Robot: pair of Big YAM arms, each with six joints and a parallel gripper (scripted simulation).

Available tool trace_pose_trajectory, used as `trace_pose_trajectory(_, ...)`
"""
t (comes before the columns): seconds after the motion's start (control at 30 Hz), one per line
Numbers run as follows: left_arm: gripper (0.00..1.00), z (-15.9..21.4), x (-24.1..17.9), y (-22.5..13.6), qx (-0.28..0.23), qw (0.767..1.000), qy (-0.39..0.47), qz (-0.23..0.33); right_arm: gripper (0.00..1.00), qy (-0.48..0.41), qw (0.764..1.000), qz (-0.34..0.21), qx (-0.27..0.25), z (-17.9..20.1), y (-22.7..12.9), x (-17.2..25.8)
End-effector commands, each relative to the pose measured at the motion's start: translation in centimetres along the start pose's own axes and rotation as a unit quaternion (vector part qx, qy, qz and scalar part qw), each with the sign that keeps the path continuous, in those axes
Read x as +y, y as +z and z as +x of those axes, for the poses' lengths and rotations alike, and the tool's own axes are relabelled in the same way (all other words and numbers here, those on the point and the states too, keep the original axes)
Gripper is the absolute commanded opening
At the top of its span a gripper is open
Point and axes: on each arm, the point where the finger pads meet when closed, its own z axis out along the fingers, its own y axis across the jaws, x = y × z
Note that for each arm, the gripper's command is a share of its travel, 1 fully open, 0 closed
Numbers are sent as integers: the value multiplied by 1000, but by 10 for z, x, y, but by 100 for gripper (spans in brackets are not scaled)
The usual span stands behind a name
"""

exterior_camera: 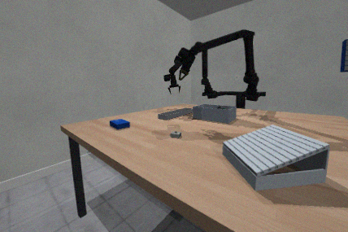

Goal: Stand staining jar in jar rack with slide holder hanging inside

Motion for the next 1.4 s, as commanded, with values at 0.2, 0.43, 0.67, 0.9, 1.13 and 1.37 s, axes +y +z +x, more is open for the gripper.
trace_pose_trajectory(0.2, 100, 10, -44, -151, -60, 997, -27, -41, 100, -262, 963, -57, -26, 92, -4, 19)
trace_pose_trajectory(0.43, 100, 33, -57, -205, -83, 994, -40, -56, 100, -385, 919, -79, -35, 145, -5, 18)
trace_pose_trajectory(0.67, 100, 70, -69, -260, -112, 989, -58, -72, 100, -522, 845, -103, -44, 208, -4, 2)
trace_pose_trajectory(0.9, 100, 113, -76, -304, -142, 983, -76, -86, 100, -641, 755, -130, -51, 269, -5, -23)
trace_pose_trajectory(1.13, 100, 150, -78, -332, -168, 977, -94, -93, 100, -728, 666, -150, -57, 315, -5, -51)
trace_pose_trajectory(1.37, 100, 201, -77, -358, -201, 967, -116, -101, 100, -818, 542, -182, -62, 369, -9, -97)
